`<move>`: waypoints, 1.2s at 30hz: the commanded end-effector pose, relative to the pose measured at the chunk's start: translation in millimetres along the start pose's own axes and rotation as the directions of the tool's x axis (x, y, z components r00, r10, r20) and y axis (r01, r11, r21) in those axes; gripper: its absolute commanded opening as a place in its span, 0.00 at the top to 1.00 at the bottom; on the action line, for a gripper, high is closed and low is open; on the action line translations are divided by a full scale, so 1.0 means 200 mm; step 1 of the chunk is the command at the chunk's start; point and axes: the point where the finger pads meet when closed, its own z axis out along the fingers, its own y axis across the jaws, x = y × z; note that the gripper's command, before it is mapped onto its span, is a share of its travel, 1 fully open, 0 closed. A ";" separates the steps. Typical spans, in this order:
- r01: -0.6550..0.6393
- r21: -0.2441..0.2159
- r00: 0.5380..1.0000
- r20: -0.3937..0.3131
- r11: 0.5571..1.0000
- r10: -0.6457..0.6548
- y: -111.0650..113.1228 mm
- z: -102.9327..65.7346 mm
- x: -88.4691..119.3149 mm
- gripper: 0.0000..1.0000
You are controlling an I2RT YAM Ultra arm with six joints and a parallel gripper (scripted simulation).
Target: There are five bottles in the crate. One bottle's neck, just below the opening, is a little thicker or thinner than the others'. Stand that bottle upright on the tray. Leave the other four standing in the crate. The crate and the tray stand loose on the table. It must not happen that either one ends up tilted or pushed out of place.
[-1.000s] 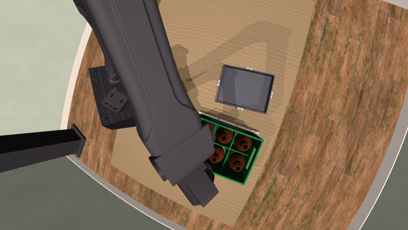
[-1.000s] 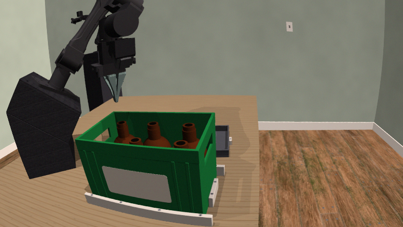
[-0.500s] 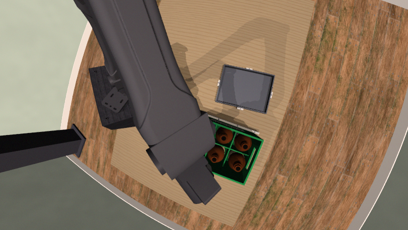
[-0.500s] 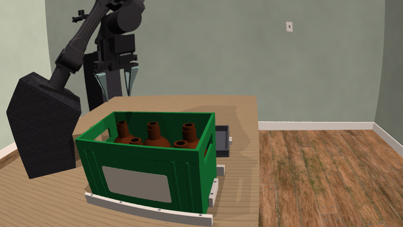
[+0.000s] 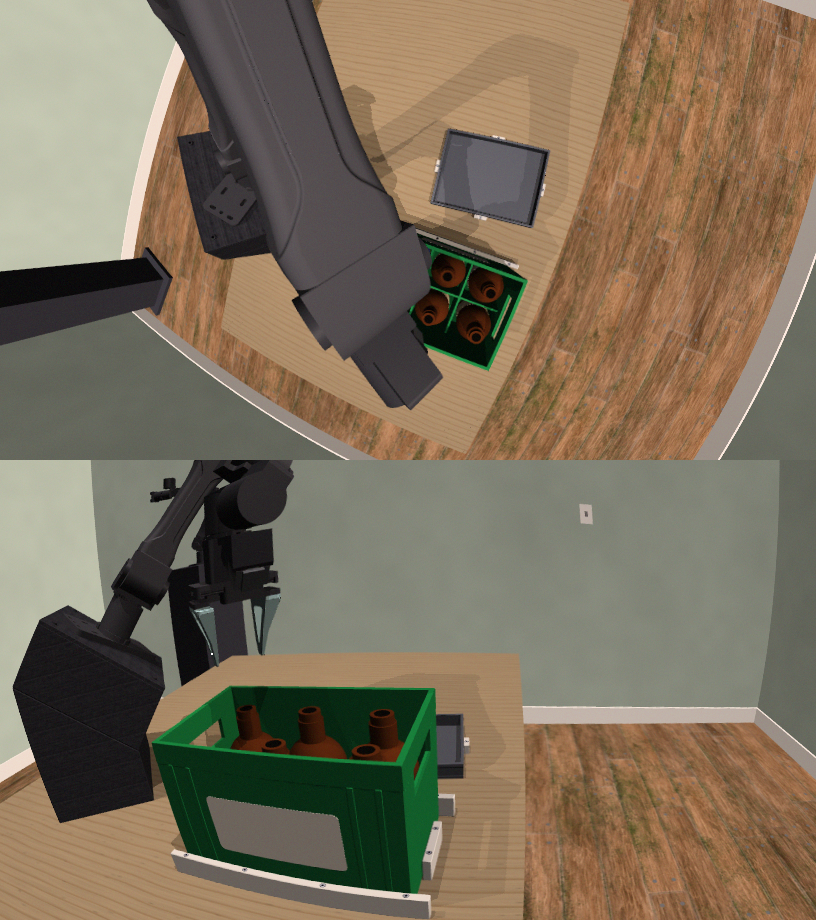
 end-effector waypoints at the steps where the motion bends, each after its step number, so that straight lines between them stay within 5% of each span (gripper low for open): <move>1: 0.000 0.002 0.999 0.049 1.000 0.000 0.00 -0.05 -0.07 0.39; 19: 0.002 0.002 0.999 0.053 1.000 -0.002 0.00 -0.05 -0.07 0.39; 36: -0.011 0.007 1.000 0.007 1.000 0.011 -0.02 0.07 -0.02 0.39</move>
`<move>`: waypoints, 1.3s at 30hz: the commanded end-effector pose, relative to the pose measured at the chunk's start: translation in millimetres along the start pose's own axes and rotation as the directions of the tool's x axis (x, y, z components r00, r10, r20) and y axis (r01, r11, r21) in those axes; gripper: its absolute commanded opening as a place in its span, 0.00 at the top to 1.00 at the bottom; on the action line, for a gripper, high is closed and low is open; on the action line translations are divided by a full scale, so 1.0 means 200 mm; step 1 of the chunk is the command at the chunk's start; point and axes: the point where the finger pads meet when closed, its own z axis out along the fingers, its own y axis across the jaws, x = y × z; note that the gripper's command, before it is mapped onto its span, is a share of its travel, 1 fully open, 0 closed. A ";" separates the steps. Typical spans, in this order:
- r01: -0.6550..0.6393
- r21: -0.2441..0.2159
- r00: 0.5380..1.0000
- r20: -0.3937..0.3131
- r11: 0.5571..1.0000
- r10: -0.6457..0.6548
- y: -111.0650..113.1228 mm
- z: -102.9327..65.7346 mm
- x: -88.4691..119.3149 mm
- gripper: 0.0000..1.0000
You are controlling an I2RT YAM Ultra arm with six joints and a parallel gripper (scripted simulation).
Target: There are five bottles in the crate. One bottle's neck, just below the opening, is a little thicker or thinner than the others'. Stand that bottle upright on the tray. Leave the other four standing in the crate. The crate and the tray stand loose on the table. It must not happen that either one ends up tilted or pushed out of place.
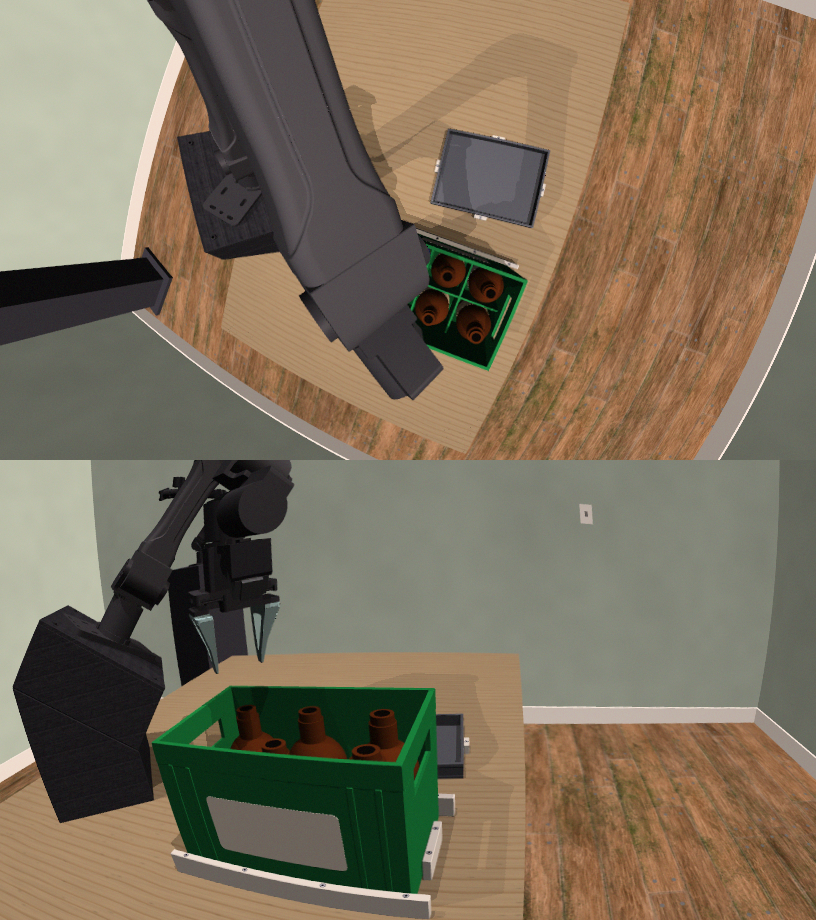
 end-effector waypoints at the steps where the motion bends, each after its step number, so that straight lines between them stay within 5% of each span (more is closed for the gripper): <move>1: -0.016 0.006 1.000 0.010 1.000 0.016 -0.03 0.03 -0.02 0.39; 11: -0.018 0.007 1.000 0.008 1.000 0.018 -0.03 0.09 -0.02 0.39; 12: 0.005 0.000 0.999 0.039 1.000 -0.005 0.01 0.06 -0.08 0.39; 14: -0.013 0.008 1.000 0.002 1.000 0.013 -0.02 0.11 -0.01 0.39; 26: -0.014 0.007 1.000 0.011 1.000 0.013 -0.02 0.17 -0.03 0.39; 39: -0.009 0.003 1.000 0.024 1.000 0.009 -0.01 0.17 -0.04 0.39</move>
